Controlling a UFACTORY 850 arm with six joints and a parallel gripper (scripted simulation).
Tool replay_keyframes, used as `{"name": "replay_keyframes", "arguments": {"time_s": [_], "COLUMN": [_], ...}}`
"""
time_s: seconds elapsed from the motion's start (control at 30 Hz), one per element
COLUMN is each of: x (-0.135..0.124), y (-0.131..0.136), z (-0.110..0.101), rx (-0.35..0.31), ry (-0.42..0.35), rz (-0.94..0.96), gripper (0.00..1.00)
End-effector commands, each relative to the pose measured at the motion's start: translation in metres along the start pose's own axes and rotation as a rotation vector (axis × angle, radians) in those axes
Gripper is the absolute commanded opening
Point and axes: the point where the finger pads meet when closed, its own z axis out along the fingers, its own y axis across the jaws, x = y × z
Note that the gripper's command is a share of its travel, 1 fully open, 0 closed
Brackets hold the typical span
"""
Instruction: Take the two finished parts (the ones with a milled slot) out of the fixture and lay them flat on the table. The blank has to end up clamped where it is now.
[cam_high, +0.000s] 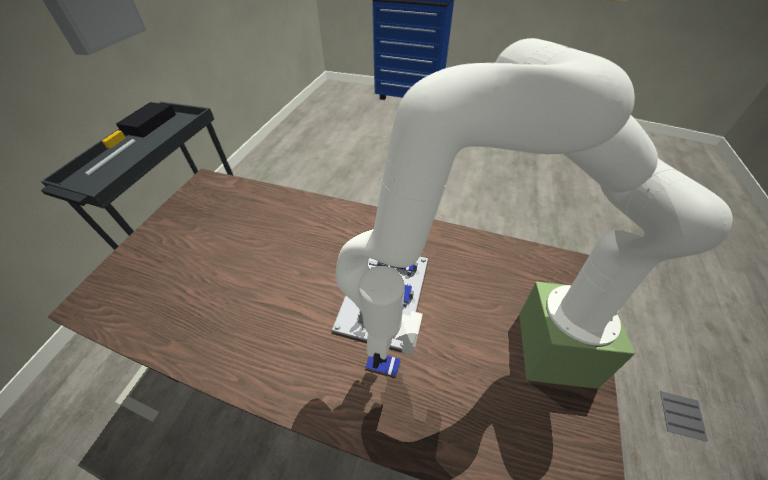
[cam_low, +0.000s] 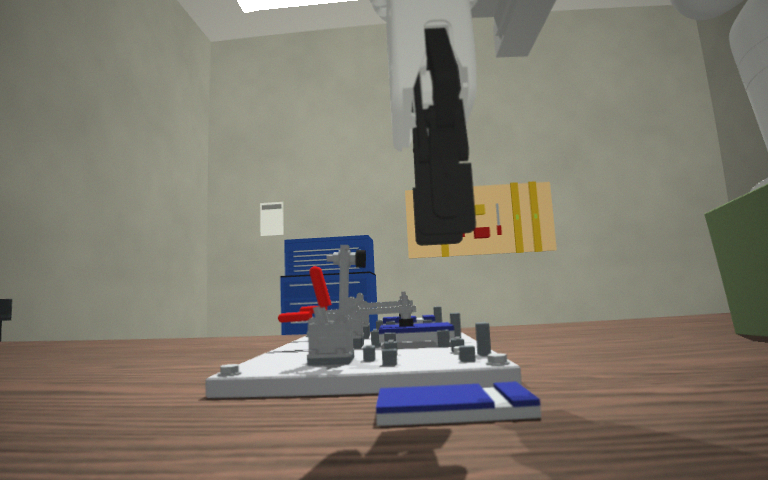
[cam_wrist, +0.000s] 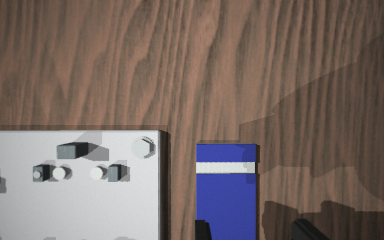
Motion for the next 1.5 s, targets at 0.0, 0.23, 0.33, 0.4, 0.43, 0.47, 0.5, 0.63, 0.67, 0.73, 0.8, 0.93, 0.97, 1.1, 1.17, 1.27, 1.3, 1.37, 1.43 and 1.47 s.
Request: {"name": "replay_keyframes", "arguments": {"time_s": [0.0, 0.23, 0.33, 0.4, 0.43, 0.47, 0.5, 0.63, 0.67, 0.73, 0.8, 0.93, 0.97, 1.1, 1.17, 1.27, 1.3, 1.37, 1.43, 1.47], "x": [-0.001, -0.001, -0.001, -0.001, -0.001, -0.001, -0.001, -0.001, -0.001, -0.001, -0.001, -0.001, -0.001, -0.001, -0.001, -0.001, -0.001, -0.001, 0.000, 0.000], "y": [0.000, 0.000, 0.000, 0.000, 0.000, 0.000, 0.000, 0.000, 0.000, 0.000, 0.000, -0.001, -0.003, -0.013, -0.033, -0.077, -0.096, -0.117, -0.141, -0.153], "z": [-0.004, -0.030, -0.046, -0.058, -0.064, -0.069, -0.069, -0.083, -0.086, -0.090, -0.092, -0.092, -0.092, -0.092, -0.092, -0.092, -0.092, -0.092, -0.091, -0.091], "rx": [-0.001, -0.001, -0.001, -0.001, -0.001, -0.001, -0.001, -0.001, -0.001, -0.001, -0.001, -0.001, -0.001, -0.001, -0.001, -0.001, -0.001, -0.001, -0.001, -0.001], "ry": [-0.002, -0.002, -0.002, -0.002, -0.002, -0.002, -0.002, -0.002, -0.002, -0.002, -0.002, -0.002, -0.002, -0.002, -0.002, -0.002, -0.002, -0.002, -0.002, -0.002], "rz": [0.000, 0.000, 0.000, 0.000, 0.000, 0.000, 0.000, 0.000, 0.000, 0.000, 0.000, 0.000, 0.000, 0.000, 0.000, 0.000, 0.000, 0.000, 0.000, 0.000], "gripper": [0.48, 0.48, 0.48, 0.48, 0.48, 0.48, 0.48, 0.48, 0.48, 0.48, 0.48, 0.48, 0.48, 0.48, 0.48, 0.48, 0.48, 0.48, 0.48, 0.48]}}
